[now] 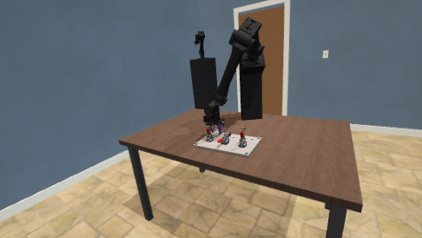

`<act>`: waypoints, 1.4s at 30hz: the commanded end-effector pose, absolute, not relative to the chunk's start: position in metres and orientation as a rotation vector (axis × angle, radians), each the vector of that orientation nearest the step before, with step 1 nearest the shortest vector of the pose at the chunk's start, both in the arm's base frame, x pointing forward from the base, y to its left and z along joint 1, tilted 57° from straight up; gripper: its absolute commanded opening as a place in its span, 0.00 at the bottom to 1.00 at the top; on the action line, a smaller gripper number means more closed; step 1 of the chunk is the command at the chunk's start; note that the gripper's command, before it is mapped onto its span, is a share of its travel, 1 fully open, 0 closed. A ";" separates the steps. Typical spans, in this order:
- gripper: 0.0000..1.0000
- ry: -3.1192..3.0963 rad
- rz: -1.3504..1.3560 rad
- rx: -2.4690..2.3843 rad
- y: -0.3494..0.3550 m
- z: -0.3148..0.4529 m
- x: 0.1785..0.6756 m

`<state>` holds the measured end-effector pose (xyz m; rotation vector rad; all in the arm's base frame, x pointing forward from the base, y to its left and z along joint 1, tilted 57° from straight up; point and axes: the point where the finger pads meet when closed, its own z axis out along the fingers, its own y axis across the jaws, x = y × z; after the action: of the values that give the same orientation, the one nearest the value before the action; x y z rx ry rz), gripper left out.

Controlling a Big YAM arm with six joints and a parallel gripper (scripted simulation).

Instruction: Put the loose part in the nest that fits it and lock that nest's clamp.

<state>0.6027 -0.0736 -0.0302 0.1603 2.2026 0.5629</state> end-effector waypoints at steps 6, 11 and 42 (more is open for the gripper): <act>0.00 2.172 0.556 0.142 -0.069 -0.015 0.610; 0.00 2.172 0.556 0.142 -0.069 -0.015 0.610; 0.00 2.168 0.555 0.141 -0.069 -0.012 0.610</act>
<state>0.6027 -0.0735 -0.0302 0.1601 2.2027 0.5628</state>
